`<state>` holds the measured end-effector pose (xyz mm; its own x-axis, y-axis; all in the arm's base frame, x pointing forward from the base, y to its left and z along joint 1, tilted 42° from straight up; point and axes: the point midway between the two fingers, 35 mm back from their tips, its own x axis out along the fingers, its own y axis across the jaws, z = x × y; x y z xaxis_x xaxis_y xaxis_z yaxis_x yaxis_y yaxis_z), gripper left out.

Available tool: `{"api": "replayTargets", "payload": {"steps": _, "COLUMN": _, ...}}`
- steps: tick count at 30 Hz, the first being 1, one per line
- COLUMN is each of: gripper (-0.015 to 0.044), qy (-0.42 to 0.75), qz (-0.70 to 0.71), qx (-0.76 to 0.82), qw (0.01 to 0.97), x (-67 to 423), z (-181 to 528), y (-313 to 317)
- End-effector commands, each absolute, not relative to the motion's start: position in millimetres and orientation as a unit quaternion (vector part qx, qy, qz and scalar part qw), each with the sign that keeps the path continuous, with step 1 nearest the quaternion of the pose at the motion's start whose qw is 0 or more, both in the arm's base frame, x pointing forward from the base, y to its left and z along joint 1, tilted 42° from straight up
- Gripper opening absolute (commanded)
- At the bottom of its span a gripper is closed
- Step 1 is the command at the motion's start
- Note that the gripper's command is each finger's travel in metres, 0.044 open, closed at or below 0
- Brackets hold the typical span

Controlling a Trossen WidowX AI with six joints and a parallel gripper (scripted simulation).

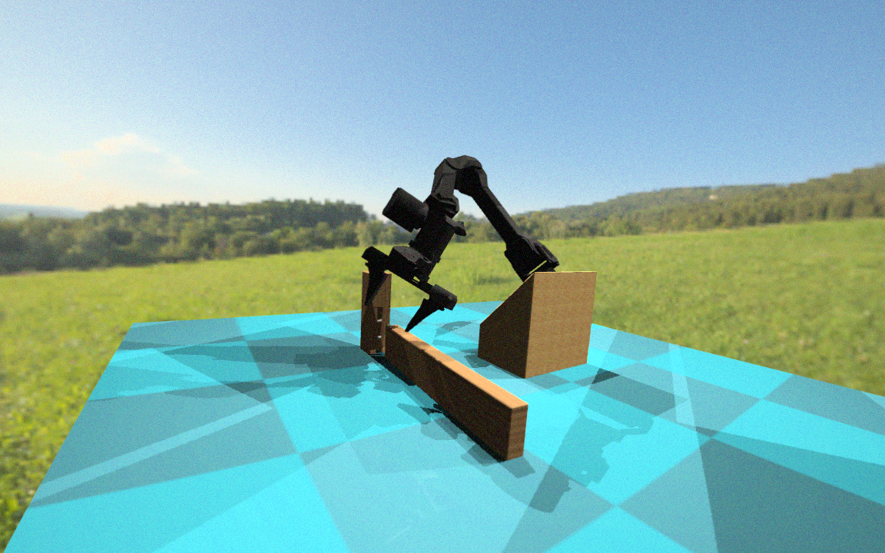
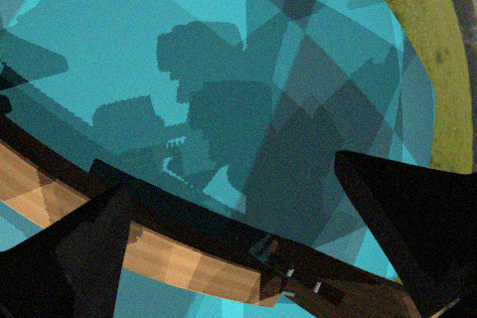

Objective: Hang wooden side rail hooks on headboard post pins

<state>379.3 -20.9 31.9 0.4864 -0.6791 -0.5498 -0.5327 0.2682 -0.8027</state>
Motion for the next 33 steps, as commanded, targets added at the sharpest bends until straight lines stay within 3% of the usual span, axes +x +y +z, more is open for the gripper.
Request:
{"api": "replayTargets", "payload": {"steps": 1, "gripper": 0.0440, "qy": 0.611, "qz": 0.174, "qx": -0.656, "qw": 0.408, "x": 358, "z": 49, "y": -20}}
{"api": "replayTargets", "payload": {"steps": 7, "gripper": 0.0440, "qy": 0.641, "qz": 0.265, "qx": -0.648, "qw": 0.315, "x": 335, "z": 68, "y": -23}}
{"api": "replayTargets", "payload": {"steps": 33, "gripper": 0.0440, "qy": 0.641, "qz": 0.264, "qx": -0.649, "qw": 0.315, "x": 337, "z": 35, "y": -53}}
